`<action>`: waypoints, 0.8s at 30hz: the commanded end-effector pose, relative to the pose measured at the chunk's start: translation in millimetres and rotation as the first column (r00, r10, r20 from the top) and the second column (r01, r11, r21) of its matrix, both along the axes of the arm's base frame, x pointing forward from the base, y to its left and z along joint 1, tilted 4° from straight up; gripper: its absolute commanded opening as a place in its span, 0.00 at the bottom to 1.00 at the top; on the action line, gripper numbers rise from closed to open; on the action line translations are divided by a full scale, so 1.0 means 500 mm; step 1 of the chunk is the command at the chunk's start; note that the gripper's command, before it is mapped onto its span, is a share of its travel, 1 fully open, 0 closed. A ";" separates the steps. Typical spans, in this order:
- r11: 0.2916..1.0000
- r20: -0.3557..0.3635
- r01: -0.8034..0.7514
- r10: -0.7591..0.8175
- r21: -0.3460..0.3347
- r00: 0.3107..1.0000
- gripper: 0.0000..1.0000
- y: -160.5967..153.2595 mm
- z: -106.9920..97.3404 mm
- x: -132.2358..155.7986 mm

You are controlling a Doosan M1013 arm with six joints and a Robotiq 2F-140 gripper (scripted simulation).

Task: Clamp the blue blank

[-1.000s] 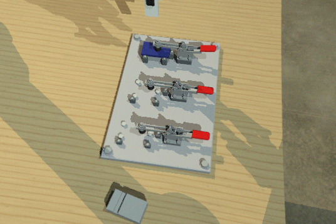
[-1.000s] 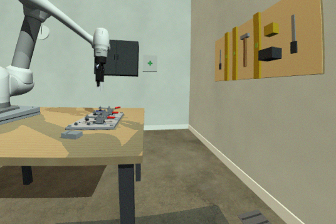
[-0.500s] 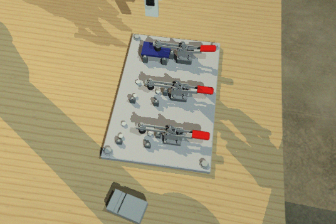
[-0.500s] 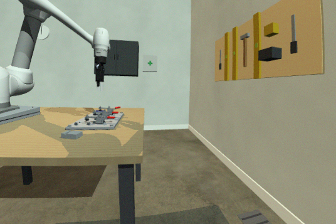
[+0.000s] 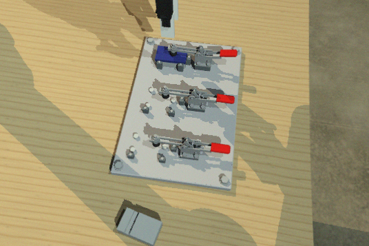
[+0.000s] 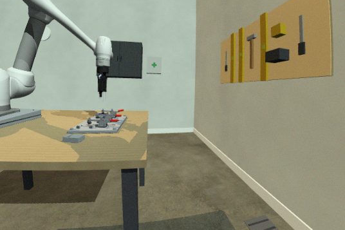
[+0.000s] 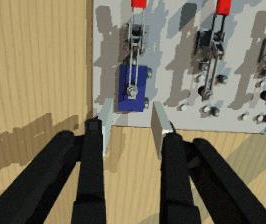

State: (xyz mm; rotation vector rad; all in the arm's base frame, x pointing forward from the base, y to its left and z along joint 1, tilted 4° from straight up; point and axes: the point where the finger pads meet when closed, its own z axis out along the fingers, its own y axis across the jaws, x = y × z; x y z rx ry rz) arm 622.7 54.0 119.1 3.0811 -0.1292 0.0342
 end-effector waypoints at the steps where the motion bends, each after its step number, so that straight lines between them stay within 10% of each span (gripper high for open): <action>1: 1.000 0.000 0.000 0.000 0.000 1.000 0.28 0.000 -0.009 0.001; 24: 1.000 0.000 0.000 0.000 0.000 1.000 0.28 -0.021 -0.005 0.247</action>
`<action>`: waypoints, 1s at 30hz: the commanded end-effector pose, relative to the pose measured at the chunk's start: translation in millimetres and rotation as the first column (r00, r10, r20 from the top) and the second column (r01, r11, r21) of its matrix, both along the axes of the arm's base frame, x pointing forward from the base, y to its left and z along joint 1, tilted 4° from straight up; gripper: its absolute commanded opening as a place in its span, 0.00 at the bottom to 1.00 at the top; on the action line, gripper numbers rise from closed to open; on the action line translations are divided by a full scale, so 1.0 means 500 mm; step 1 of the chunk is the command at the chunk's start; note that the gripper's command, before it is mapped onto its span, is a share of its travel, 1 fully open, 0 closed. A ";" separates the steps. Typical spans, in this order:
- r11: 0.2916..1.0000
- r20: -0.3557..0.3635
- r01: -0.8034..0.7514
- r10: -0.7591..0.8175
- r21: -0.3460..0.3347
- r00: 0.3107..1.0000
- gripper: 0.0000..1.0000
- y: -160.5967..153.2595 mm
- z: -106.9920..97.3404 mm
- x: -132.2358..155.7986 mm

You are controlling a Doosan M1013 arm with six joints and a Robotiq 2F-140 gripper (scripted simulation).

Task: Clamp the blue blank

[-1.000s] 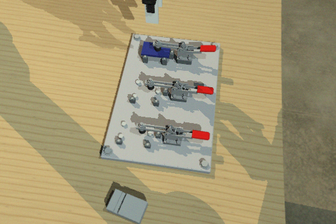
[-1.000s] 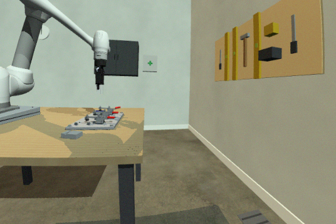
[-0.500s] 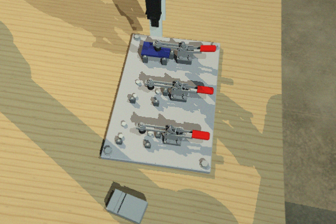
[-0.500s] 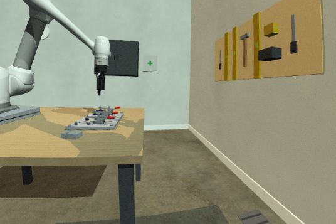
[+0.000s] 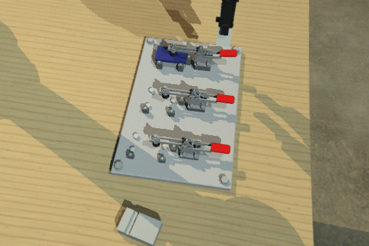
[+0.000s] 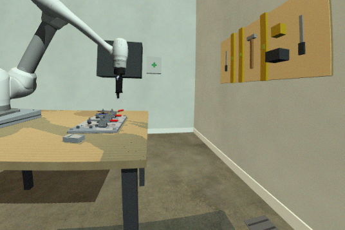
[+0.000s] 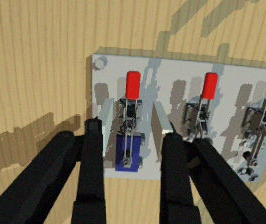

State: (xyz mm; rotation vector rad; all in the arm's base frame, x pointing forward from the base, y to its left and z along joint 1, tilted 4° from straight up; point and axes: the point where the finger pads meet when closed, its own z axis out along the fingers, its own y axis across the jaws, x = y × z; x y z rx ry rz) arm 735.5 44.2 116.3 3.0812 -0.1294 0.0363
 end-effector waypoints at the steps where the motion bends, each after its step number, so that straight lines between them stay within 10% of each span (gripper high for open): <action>1: 1.000 -0.001 0.000 0.000 0.000 1.000 0.28 -0.002 0.001 0.024; 30: 1.000 -0.001 0.000 0.000 0.000 1.000 0.28 -0.007 -0.090 0.028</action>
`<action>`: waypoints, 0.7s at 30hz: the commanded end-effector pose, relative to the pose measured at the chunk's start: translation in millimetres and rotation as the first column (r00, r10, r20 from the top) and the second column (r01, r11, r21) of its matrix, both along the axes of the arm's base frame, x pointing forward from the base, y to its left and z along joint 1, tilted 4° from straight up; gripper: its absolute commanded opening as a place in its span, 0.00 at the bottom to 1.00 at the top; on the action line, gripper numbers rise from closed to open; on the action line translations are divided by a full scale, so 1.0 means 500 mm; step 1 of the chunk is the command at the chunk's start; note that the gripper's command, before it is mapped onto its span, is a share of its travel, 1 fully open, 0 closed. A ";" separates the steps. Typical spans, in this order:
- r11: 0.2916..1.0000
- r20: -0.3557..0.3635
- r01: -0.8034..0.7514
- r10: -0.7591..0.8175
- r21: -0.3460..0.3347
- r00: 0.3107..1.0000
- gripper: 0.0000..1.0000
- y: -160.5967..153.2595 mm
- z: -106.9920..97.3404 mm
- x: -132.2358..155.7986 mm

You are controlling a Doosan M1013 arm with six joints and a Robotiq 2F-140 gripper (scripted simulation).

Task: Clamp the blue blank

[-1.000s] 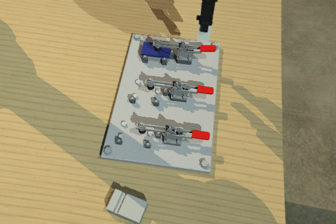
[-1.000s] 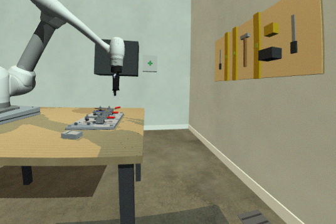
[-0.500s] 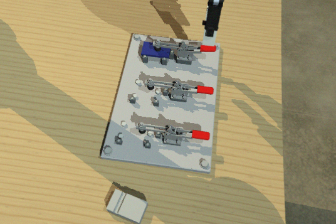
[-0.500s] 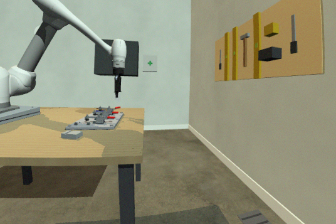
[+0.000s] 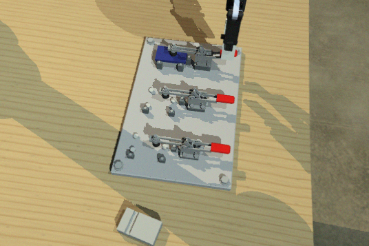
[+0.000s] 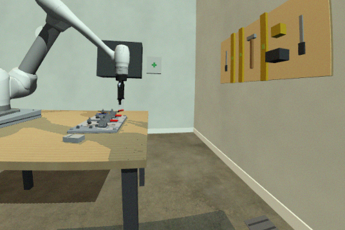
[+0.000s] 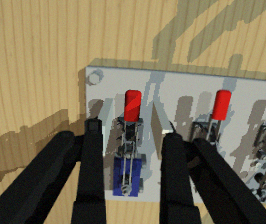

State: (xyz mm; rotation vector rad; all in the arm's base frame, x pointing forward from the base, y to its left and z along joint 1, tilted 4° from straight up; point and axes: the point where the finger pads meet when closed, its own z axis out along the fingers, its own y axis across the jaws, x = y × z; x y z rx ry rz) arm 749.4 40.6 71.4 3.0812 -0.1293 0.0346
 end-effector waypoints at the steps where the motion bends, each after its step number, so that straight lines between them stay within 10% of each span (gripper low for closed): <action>1: 1.000 0.000 0.000 0.000 0.000 1.000 0.28 0.000 0.000 0.000; 21: 1.000 0.000 0.000 0.000 0.000 1.000 0.28 -0.003 -0.050 0.001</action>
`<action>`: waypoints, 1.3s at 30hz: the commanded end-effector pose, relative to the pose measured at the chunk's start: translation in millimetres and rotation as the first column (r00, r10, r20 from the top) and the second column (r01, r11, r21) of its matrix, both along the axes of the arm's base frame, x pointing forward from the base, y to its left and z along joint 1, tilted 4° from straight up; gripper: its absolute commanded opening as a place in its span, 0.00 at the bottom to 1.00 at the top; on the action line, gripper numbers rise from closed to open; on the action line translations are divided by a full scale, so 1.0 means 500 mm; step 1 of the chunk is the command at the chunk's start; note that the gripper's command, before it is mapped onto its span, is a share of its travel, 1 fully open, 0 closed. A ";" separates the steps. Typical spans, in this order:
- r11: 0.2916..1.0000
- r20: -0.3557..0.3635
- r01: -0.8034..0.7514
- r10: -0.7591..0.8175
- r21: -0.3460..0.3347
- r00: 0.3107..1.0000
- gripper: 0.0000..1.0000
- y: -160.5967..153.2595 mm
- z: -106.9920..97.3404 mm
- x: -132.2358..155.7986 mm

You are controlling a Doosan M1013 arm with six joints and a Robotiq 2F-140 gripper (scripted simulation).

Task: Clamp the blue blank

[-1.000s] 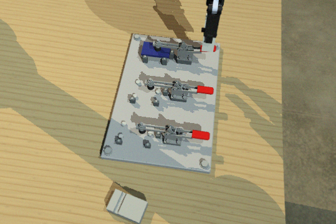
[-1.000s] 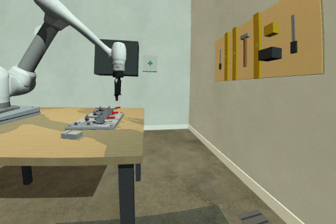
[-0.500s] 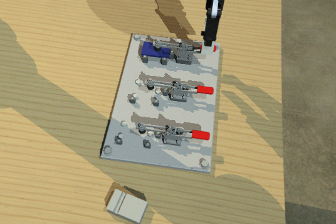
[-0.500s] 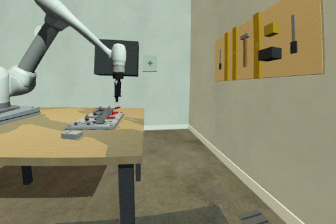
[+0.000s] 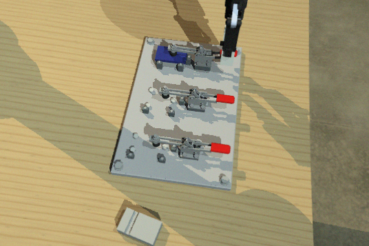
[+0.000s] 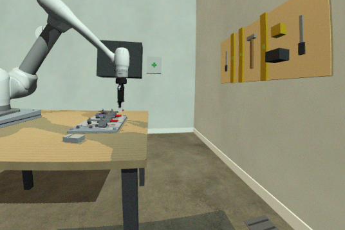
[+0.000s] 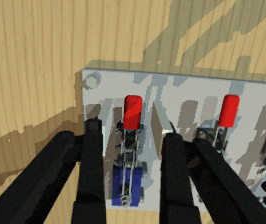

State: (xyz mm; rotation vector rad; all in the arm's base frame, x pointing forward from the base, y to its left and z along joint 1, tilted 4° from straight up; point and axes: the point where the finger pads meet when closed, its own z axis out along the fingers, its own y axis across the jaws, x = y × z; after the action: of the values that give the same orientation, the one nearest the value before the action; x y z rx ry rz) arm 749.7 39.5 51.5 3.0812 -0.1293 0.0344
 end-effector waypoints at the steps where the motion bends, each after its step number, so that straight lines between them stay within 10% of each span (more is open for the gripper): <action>1: 1.000 0.000 0.000 0.000 0.000 1.000 0.28 -0.001 -0.013 0.000; 15: 1.000 0.000 0.000 0.000 0.000 1.000 0.28 -0.001 -0.017 0.001; 16: 1.000 0.000 0.000 0.000 0.000 1.000 0.00 -0.001 -0.017 0.001; 39: 1.000 0.000 0.000 0.000 0.000 1.000 0.00 -0.001 -0.017 0.001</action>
State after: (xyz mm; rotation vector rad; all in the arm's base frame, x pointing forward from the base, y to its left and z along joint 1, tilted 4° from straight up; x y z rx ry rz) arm 750.0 39.0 43.1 3.0812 -0.1293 0.0347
